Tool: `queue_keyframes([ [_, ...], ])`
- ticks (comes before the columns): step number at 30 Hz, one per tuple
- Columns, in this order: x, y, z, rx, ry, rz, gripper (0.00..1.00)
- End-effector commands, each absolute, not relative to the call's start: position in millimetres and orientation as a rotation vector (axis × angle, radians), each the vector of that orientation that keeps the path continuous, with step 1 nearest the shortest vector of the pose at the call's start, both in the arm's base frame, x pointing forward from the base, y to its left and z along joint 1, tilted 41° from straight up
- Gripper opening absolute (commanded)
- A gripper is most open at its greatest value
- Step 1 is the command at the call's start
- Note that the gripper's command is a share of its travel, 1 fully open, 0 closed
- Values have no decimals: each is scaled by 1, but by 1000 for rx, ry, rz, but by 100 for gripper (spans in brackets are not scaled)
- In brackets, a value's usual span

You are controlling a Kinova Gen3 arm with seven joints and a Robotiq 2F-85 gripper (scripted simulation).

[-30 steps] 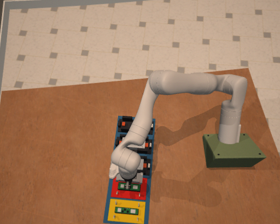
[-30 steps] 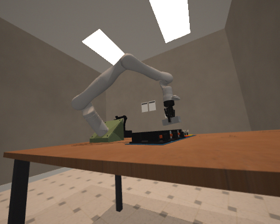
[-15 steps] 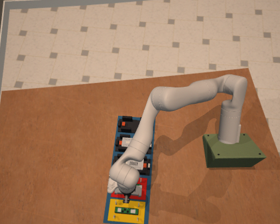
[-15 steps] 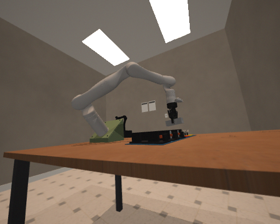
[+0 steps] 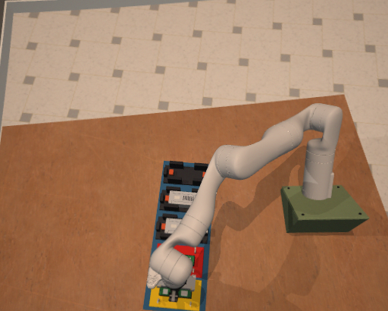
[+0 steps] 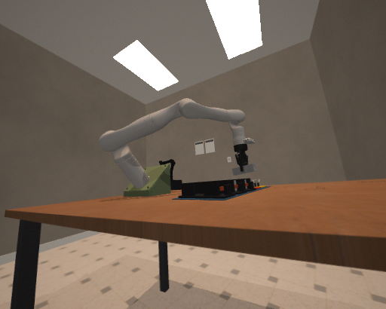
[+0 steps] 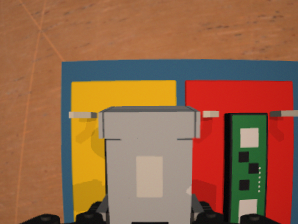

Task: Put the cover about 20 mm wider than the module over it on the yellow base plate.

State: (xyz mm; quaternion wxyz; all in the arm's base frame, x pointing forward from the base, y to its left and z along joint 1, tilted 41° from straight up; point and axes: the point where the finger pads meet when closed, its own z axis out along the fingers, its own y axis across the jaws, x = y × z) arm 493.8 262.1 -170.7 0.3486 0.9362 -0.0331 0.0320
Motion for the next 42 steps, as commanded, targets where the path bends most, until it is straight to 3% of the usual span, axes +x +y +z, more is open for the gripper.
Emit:
queue_keyframes([
  [1,496,267,-173,2419,-88,76,0],
  [42,499,285,-192,2421,-88,77,0],
])
